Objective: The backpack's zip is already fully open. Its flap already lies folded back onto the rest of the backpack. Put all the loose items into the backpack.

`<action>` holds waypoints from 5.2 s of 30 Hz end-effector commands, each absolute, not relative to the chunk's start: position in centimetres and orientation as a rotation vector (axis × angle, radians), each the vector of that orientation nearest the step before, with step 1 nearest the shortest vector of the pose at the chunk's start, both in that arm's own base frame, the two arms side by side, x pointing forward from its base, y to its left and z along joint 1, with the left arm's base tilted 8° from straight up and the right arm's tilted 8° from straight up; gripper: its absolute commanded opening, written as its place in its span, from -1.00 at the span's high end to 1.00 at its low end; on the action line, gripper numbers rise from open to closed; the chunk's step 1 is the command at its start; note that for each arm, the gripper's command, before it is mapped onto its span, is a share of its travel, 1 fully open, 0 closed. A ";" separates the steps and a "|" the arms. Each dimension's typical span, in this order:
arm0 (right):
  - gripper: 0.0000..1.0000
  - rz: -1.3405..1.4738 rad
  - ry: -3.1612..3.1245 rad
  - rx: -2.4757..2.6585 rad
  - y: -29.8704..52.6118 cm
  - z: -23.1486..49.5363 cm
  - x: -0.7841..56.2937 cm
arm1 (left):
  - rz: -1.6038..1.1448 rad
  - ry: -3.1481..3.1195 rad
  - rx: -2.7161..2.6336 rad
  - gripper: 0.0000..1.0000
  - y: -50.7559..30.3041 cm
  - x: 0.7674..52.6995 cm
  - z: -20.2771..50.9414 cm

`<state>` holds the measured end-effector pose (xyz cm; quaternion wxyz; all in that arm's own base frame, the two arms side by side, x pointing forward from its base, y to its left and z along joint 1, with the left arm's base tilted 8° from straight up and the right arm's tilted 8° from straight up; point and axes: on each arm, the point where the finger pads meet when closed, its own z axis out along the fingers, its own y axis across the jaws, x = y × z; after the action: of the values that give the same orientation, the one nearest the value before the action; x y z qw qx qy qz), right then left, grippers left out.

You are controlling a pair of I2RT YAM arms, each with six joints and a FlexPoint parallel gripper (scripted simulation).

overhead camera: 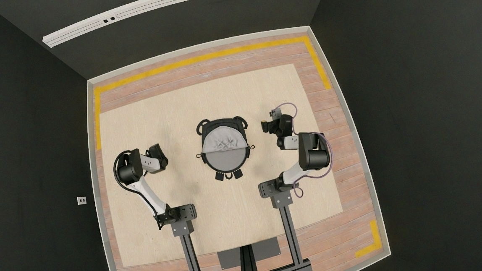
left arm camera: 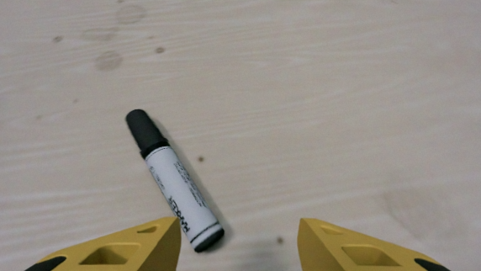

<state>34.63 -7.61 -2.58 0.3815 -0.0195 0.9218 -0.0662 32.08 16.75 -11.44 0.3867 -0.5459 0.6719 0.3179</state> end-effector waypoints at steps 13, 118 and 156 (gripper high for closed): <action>-0.80 -0.171 2.336 -0.055 -7.6 -2.1 35.0 | 1.075 1.243 -1.965 0.01 20.0 29.3 -13.5; -0.80 -0.171 2.336 -0.055 -7.6 -2.1 35.0 | 1.031 1.237 -1.954 0.69 19.3 31.3 -10.5; -0.80 -0.171 2.336 -0.055 -7.6 -2.1 35.0 | 0.820 1.814 -1.380 0.69 8.4 26.1 -4.1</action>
<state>34.63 -7.61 -2.58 0.3815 -0.0195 0.9218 -0.0662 24.48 10.01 -4.45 0.3220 -0.5603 0.6655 0.3735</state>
